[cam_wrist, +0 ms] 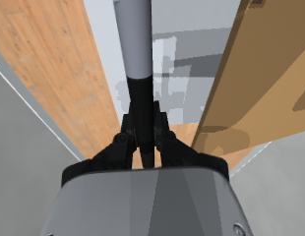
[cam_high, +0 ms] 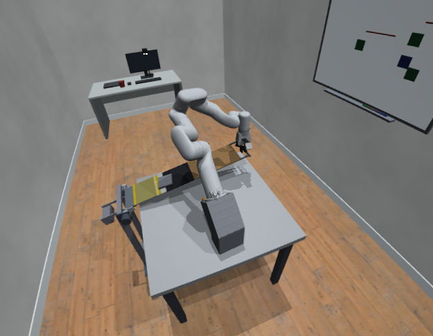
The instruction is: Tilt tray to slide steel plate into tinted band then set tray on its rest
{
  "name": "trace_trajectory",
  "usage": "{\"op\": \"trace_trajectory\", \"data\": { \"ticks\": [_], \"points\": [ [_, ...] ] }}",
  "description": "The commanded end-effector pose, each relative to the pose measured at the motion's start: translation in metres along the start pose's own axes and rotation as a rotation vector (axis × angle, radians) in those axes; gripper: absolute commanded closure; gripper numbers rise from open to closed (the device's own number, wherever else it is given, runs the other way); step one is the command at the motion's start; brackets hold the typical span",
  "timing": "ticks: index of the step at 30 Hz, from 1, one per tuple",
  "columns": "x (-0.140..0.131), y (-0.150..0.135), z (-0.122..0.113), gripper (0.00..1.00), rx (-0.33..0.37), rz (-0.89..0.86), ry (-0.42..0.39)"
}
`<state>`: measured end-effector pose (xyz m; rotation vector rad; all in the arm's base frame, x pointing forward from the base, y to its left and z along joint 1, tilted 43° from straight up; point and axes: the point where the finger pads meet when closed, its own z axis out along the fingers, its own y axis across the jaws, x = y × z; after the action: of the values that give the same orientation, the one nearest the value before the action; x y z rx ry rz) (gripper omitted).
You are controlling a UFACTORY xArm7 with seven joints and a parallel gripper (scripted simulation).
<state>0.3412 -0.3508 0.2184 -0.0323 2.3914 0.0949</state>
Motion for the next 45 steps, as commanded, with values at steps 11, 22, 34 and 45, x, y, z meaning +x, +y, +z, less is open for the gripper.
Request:
{"op": "trace_trajectory", "data": {
  "ticks": [11, 22, 34, 45],
  "points": [
    [0.001, 0.015, -0.073, 1.00, 0.006, 0.002, -0.001],
    [0.001, -0.004, 0.005, 1.00, 0.006, 0.002, -0.001],
    [0.001, -0.004, 0.007, 1.00, 0.006, 0.002, -0.001],
    [0.001, -0.003, 0.003, 1.00, 0.006, 0.002, -0.001]
  ]
}}
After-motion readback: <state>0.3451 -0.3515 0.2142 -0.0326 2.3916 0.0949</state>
